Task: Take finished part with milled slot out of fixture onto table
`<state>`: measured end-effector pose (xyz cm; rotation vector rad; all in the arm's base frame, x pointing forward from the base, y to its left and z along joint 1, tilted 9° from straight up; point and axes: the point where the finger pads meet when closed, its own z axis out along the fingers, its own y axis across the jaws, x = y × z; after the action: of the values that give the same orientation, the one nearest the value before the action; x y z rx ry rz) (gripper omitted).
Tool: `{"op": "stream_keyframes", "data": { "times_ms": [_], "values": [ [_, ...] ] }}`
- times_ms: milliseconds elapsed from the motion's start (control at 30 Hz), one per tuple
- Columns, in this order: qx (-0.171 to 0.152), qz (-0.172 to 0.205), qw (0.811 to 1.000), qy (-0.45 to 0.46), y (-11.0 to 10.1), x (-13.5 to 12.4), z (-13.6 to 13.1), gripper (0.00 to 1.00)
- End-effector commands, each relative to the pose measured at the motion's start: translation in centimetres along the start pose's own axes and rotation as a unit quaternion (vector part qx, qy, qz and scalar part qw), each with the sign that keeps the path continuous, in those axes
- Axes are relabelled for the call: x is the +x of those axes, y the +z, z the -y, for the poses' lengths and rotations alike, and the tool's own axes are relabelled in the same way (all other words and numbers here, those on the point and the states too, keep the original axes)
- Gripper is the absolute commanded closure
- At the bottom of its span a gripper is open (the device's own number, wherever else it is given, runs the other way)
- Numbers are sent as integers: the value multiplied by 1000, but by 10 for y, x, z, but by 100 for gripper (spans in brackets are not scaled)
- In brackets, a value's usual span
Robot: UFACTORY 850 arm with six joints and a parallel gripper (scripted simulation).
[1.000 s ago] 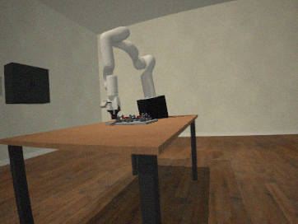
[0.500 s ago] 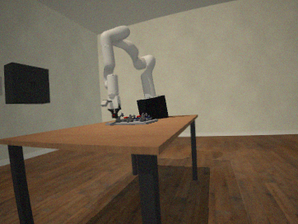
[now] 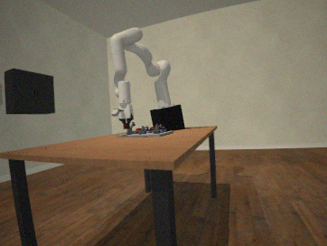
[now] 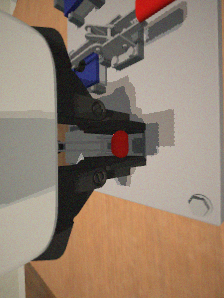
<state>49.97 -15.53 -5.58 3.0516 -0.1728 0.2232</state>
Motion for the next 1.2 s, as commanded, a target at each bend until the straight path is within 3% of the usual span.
{"op": "stream_keyframes", "data": {
  "times_ms": [0, 1167],
  "values": [
    [1, -1, 1000, 0, -2, -3, 0, 100],
    [0, -1, 1000, 0, -5, -21, 0, 100]
  ]
}}
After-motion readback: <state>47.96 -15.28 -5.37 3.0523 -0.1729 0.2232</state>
